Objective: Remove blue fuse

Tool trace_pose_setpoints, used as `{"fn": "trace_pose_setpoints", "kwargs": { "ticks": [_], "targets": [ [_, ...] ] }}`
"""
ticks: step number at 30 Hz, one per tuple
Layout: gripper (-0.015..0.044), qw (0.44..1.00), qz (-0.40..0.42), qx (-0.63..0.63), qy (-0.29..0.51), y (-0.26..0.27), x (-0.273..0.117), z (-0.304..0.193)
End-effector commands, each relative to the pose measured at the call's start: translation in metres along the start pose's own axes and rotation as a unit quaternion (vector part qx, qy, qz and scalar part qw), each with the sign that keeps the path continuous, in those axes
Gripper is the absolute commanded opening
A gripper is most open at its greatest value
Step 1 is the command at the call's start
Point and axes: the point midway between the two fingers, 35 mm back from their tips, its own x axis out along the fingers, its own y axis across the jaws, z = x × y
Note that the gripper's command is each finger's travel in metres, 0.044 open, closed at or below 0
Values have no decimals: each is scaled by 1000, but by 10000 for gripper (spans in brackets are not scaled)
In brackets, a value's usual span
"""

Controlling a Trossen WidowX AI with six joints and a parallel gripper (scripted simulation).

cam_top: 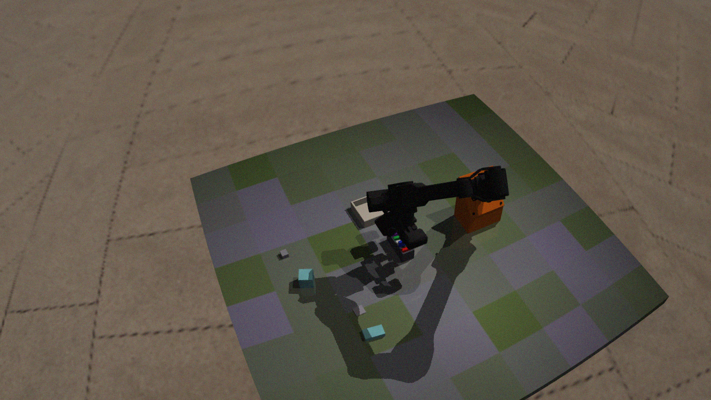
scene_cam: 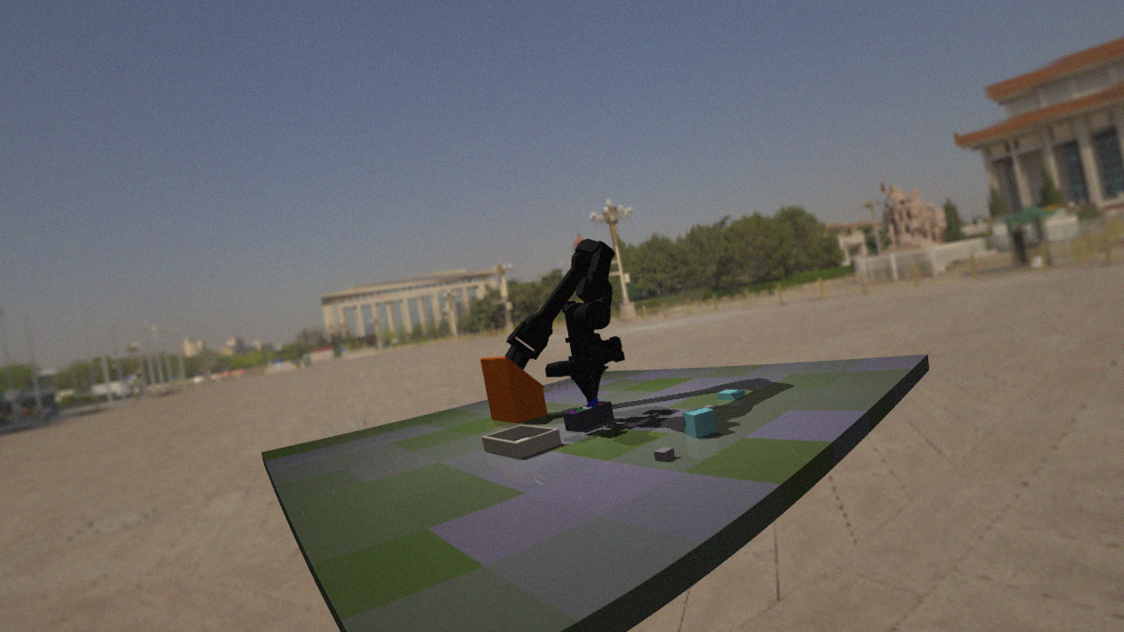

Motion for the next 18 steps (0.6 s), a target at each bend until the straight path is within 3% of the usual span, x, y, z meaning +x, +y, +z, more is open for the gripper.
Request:
{"fn": "trace_pose_setpoints", "kwargs": {
  "ticks": [1,18],
  "targets": [
    [0,1000,-2,-2,-1,-1,-3,1],
    [0,1000,-2,-2,-1,0,-11,1]
  ]
}}
